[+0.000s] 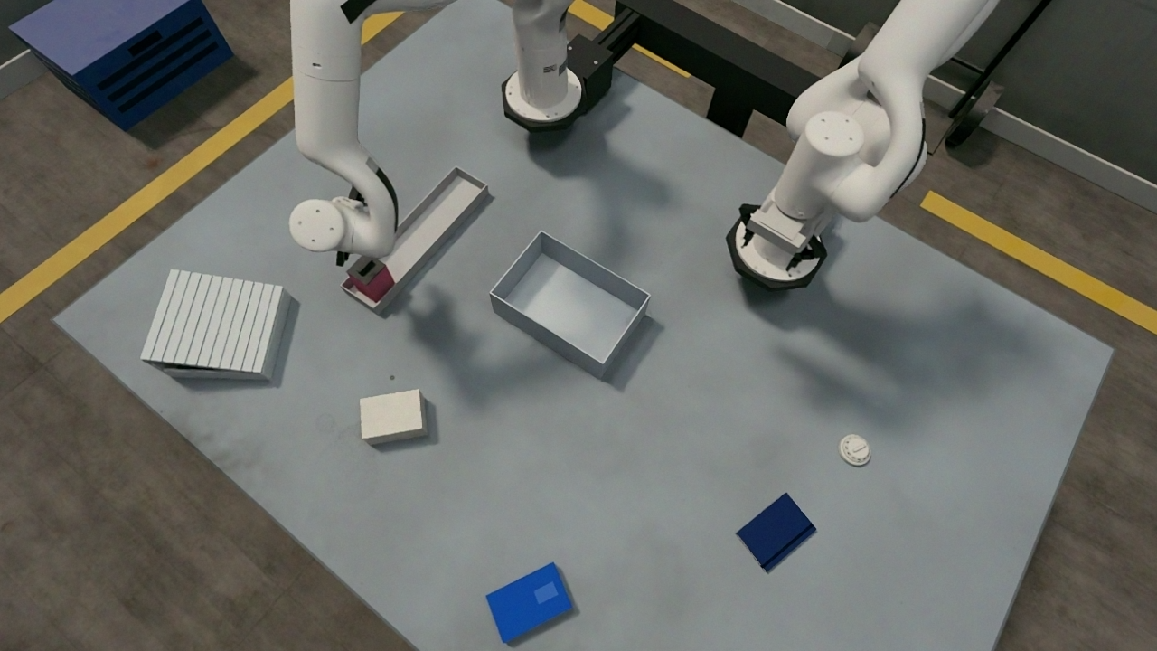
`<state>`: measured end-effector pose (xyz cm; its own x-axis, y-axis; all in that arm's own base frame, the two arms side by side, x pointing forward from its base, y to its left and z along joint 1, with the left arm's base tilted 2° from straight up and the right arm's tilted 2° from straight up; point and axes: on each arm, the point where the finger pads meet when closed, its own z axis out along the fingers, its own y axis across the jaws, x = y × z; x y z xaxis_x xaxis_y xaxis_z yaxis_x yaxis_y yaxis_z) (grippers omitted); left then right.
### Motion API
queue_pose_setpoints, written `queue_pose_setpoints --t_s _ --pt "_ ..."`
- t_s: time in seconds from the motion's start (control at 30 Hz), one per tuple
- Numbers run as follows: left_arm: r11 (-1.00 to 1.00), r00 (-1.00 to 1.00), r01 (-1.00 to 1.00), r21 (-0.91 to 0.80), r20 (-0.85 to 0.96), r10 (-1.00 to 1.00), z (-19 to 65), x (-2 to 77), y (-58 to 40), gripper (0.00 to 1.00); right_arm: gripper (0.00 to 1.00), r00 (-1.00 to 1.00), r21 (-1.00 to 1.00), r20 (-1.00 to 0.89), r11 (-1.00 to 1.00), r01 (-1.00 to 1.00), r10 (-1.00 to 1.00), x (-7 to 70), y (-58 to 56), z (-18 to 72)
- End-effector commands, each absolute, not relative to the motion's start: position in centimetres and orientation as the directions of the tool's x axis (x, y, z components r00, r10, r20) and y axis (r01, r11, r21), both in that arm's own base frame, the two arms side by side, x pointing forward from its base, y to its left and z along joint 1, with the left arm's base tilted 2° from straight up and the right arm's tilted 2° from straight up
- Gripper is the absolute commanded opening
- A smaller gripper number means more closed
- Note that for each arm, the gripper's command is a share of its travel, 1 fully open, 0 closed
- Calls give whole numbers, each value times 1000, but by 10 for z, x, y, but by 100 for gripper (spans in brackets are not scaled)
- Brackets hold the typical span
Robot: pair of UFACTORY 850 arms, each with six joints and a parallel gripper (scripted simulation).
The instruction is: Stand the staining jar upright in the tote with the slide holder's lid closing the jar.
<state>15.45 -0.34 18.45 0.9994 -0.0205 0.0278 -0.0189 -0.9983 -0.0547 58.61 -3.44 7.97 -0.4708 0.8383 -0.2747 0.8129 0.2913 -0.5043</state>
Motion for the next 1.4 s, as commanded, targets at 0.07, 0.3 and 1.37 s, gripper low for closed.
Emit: queue_pose_setpoints --t_s 0.07,0.3,1.37 --pt "-999 999 -26 -25 21 -26 182 169 34 100 100 -287 -400 -322 145 905 902 587 -29 73" --pt "-999 999 -26 -25 21 -26 180 178 68 100 100 -90 -305 -337 -18 952 937 588 -23 68" --pt "-999 999 -26 -26 20 -26 173 213 203 100 100 682 -9 -209 -699 715 701 603 -11 59"
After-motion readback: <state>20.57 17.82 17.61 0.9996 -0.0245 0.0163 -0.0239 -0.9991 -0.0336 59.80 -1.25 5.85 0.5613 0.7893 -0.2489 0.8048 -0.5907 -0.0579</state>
